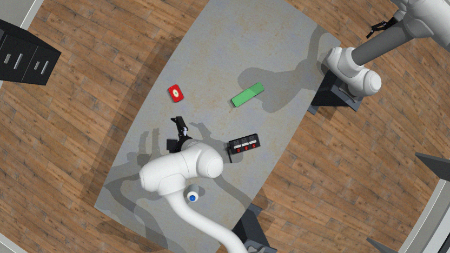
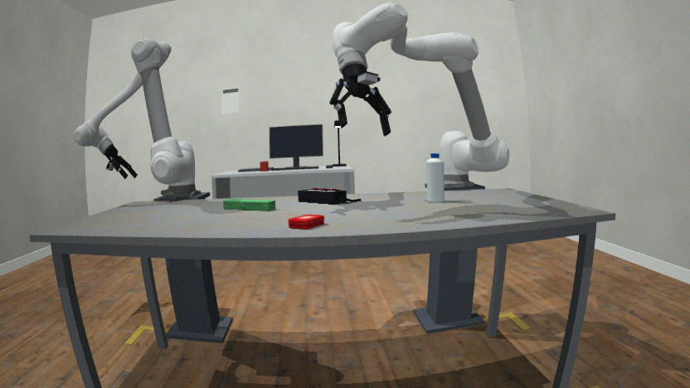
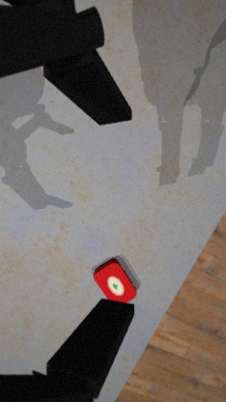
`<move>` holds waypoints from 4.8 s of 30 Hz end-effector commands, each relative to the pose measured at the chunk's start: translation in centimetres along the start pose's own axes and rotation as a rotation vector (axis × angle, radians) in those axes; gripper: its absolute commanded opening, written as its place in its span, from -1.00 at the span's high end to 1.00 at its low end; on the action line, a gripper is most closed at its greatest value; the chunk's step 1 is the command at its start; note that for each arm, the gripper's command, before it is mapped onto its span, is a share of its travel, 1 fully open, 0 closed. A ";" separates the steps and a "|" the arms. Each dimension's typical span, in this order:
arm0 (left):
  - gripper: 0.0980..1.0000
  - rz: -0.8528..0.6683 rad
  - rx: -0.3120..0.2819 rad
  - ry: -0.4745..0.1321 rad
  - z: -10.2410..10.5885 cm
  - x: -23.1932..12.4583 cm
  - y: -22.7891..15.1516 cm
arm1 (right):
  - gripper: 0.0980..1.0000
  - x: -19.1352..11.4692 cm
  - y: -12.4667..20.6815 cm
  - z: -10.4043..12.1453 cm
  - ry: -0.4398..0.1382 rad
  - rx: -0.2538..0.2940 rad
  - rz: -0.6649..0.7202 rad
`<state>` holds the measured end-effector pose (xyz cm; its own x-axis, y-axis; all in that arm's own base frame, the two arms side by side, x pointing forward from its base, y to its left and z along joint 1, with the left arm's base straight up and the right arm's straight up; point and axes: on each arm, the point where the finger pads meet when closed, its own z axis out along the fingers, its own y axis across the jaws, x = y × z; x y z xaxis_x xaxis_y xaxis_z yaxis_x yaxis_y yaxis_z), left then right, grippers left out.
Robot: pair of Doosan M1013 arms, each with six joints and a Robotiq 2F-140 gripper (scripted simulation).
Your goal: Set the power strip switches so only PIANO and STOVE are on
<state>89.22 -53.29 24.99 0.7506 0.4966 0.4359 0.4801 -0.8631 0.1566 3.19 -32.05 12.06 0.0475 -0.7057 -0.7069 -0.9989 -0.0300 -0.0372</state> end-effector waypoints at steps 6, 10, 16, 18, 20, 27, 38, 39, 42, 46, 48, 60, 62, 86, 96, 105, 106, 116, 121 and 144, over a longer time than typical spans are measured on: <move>-1.00 0.119 -0.010 -0.067 -1.8 -10.3 0.2 | -1.00 0.0 0.0 -0.1 0.001 0.000 0.000; -1.00 0.174 -0.012 -0.097 -2.6 -15.0 -0.2 | -1.00 0.0 0.0 -0.1 0.001 0.000 0.000; -1.00 0.249 -0.015 -0.137 -3.8 -21.3 -1.2 | -1.00 0.0 0.0 -0.1 0.001 0.000 0.000; -1.00 0.279 -0.016 -0.153 -4.3 -23.7 -1.7 | -1.00 0.0 0.0 -0.1 0.001 0.000 0.000; -1.00 0.309 -0.016 -0.168 -4.8 -26.1 -2.3 | -1.00 0.0 0.0 -0.1 0.001 0.000 0.000; -1.00 0.409 -0.017 -0.219 -6.5 -34.0 -4.9 | -1.00 0.0 0.0 -0.1 0.001 0.000 0.000; -1.00 0.504 -0.016 -0.266 -8.2 -41.1 -8.2 | -1.00 0.0 0.0 -0.1 0.001 0.000 0.000; -1.00 0.504 -0.016 -0.266 -8.2 -41.1 -8.2 | -1.00 0.0 0.0 -0.1 0.001 0.000 0.000; -1.00 0.504 -0.016 -0.266 -8.2 -41.1 -8.2 | -1.00 0.0 0.0 -0.1 0.001 0.000 0.000; -1.00 0.504 -0.016 -0.266 -8.2 -41.1 -8.2 | -1.00 0.0 0.0 -0.1 0.001 0.000 0.000; -1.00 0.504 -0.016 -0.266 -8.2 -41.1 -8.2 | -1.00 0.0 0.0 -0.1 0.001 0.000 0.000; -1.00 0.504 -0.016 -0.266 -8.2 -41.1 -8.2 | -1.00 0.0 0.0 -0.1 0.001 0.000 0.000; -1.00 0.504 -0.016 -0.266 -8.2 -41.1 -8.2 | -1.00 0.0 0.0 -0.1 0.001 0.000 0.000; -1.00 0.504 -0.016 -0.266 -8.2 -41.1 -8.2 | -1.00 0.0 0.0 -0.1 0.001 0.000 0.000; -1.00 0.504 -0.016 -0.266 -8.2 -41.1 -8.2 | -1.00 0.0 0.0 -0.1 0.001 0.000 0.000; -1.00 0.503 -0.008 -0.281 -8.3 -40.7 -8.2 | -1.00 0.0 0.0 -0.1 0.001 0.000 0.000; -1.00 0.501 0.004 -0.307 -8.7 -40.0 -8.1 | -1.00 0.0 0.0 -0.1 0.001 0.000 0.000; -1.00 0.509 0.038 -0.486 -11.4 -36.0 -7.7 | -1.00 0.0 0.0 -0.1 0.001 0.000 0.000; -1.00 0.509 0.038 -0.486 -11.4 -36.0 -7.7 | -1.00 0.0 0.0 -0.1 0.001 0.000 0.000; -1.00 -0.064 0.176 -0.448 -7.4 -35.5 -9.8 | -1.00 0.0 0.0 -0.1 0.001 0.000 0.000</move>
<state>54.32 -63.47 14.91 0.8664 0.4993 -0.0083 0.4994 -0.8664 -0.0002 3.19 -32.05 12.06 0.0475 -0.7057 -0.7069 -0.9989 -0.0300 -0.0372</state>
